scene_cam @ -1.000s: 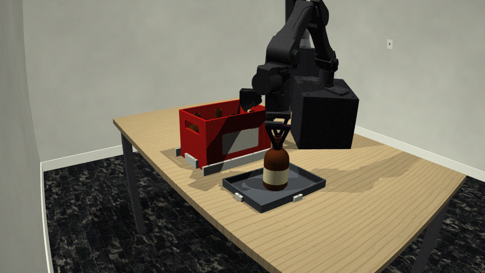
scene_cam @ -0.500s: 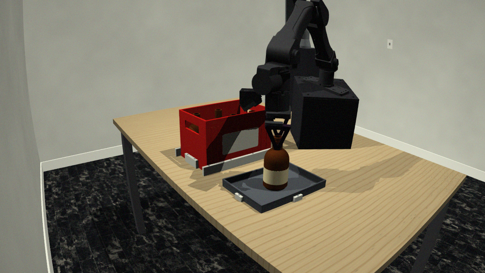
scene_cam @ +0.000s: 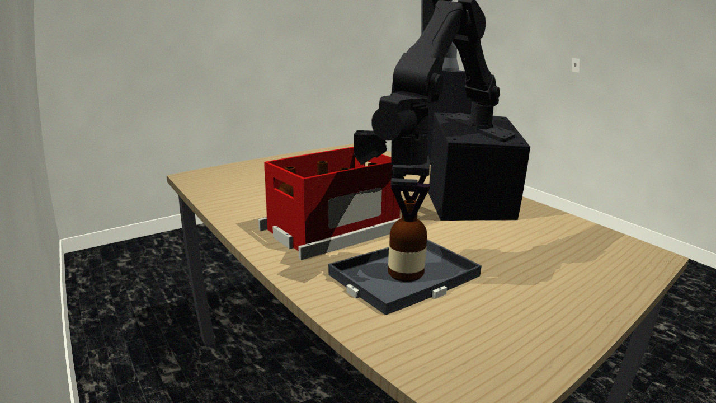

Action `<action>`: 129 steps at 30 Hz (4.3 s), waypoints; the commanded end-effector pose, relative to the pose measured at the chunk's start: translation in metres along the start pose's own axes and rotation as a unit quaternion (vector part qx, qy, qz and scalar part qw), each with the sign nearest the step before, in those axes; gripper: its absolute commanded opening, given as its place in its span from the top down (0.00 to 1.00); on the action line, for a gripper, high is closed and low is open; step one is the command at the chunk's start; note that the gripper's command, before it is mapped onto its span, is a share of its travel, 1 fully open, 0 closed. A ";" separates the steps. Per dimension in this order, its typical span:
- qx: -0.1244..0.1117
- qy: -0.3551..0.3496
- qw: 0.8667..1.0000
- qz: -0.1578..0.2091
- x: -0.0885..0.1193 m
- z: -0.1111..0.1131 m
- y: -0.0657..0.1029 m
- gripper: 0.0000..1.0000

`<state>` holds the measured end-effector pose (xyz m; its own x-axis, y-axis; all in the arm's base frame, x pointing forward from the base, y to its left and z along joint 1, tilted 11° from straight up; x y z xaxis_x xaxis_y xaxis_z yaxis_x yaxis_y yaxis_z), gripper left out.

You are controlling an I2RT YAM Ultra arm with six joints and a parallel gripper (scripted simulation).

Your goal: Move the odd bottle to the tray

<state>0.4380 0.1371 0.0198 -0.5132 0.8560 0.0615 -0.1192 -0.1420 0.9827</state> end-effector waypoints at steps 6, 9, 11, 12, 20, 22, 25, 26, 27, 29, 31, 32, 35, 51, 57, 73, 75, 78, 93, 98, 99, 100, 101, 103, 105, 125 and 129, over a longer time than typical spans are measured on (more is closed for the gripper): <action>-0.010 0.001 1.000 -0.008 0.001 0.004 0.009 0.00; -0.010 0.001 1.000 -0.008 0.001 0.004 0.009 0.00; -0.010 0.001 1.000 -0.008 0.001 0.004 0.009 0.00; -0.010 0.001 1.000 -0.008 0.001 0.004 0.009 0.00; -0.011 0.001 1.000 -0.008 0.001 0.004 0.011 0.00; -0.011 0.001 1.000 -0.008 0.001 0.004 0.013 0.00; -0.010 0.001 1.000 -0.008 0.001 0.004 0.015 0.00; -0.012 0.001 1.000 -0.008 0.000 0.005 0.017 0.00; -0.014 0.001 1.000 -0.009 0.000 0.007 0.018 0.00; -0.018 0.001 1.000 -0.010 -0.001 0.010 0.023 0.00; -0.019 0.001 1.000 -0.010 -0.002 0.010 0.026 0.00; -0.019 0.001 1.000 -0.011 -0.003 0.009 0.027 0.00; -0.019 0.000 1.000 -0.011 -0.004 0.009 0.033 0.00; -0.019 0.000 1.000 -0.011 -0.006 0.007 0.068 0.00; -0.019 0.000 1.000 -0.011 -0.005 0.006 0.078 0.00; -0.020 -0.001 1.000 -0.010 -0.005 0.006 0.101 0.00; -0.020 -0.001 1.000 -0.010 -0.005 0.005 0.102 0.00; -0.020 -0.001 1.000 -0.010 -0.004 0.005 0.103 0.00; -0.020 -0.001 1.000 -0.010 -0.004 0.005 0.104 0.00; -0.020 -0.001 1.000 -0.010 -0.004 0.005 0.104 1.00; -0.020 -0.001 1.000 -0.010 -0.004 0.005 0.104 1.00; -0.020 -0.001 1.000 -0.010 -0.004 0.005 0.104 1.00; -0.020 -0.001 1.000 -0.010 -0.004 0.005 0.104 1.00; -0.020 -0.001 1.000 -0.010 -0.004 0.005 0.104 1.00; -0.020 -0.001 1.000 -0.010 -0.004 0.005 0.104 1.00; -0.020 -0.001 1.000 -0.010 -0.004 0.005 0.104 1.00; -0.020 -0.001 1.000 -0.010 -0.004 0.005 0.104 1.00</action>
<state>0.4234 0.1267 0.0945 -0.5138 0.8554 0.0657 -0.0971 -0.1340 0.9862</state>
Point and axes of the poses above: the point where the finger pads meet when closed, its own y axis back along the fingers, its own z axis across the jaws, x = y × z, the point moved 4 cm from there along y, back along the fingers, and after that the axes turned 10 degrees about -y, right-handed, at the moved point
